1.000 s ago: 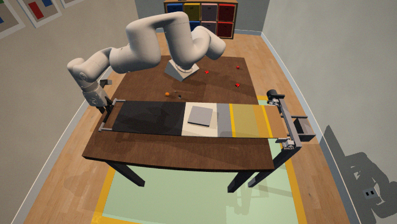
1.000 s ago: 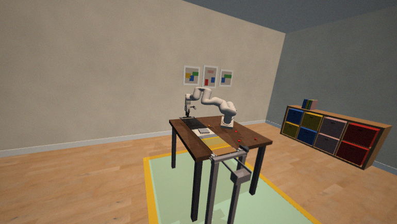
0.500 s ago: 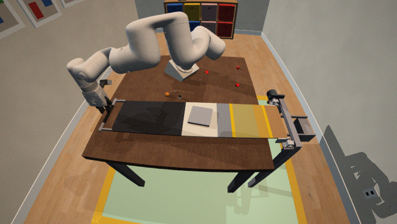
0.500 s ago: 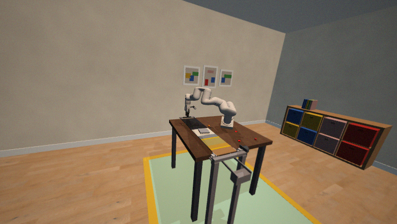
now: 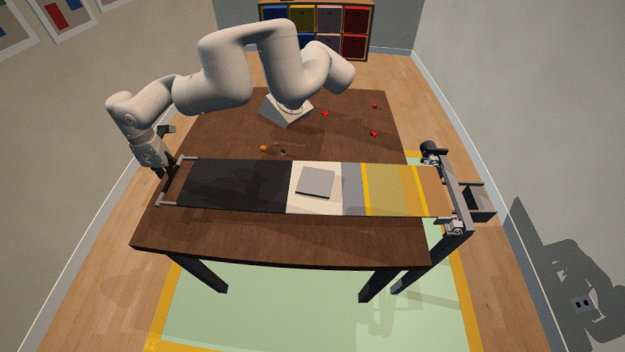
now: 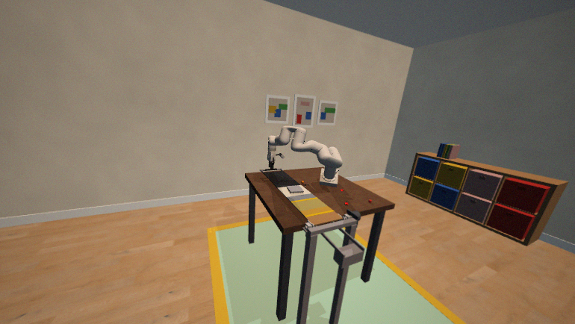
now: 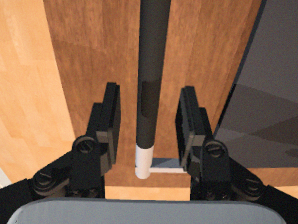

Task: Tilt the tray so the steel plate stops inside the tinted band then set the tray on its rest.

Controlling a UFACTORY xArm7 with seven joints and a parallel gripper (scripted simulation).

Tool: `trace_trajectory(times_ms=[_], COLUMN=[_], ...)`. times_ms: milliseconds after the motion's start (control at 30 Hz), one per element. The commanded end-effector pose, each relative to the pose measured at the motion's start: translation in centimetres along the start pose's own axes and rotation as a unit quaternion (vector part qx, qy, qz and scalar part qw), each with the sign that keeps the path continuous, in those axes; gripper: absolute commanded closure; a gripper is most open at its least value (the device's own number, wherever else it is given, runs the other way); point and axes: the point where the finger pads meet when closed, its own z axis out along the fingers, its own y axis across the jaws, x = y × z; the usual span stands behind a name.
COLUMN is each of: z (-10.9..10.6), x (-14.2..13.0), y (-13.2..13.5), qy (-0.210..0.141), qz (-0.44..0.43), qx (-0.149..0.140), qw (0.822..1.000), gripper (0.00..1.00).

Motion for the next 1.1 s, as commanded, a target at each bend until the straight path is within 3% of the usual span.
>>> trace_trajectory(times_ms=[0,467,1067], z=[-0.3,0.7,3.6], x=[0.0,0.0,0.0], y=[-0.1,-0.1,-0.2], qy=[-0.001,-0.001,-0.001], qz=[0.000,0.000,0.000], qx=[0.002,0.002,0.002], qw=[1.000,1.000,1.000], gripper=[0.60,0.60,0.60])
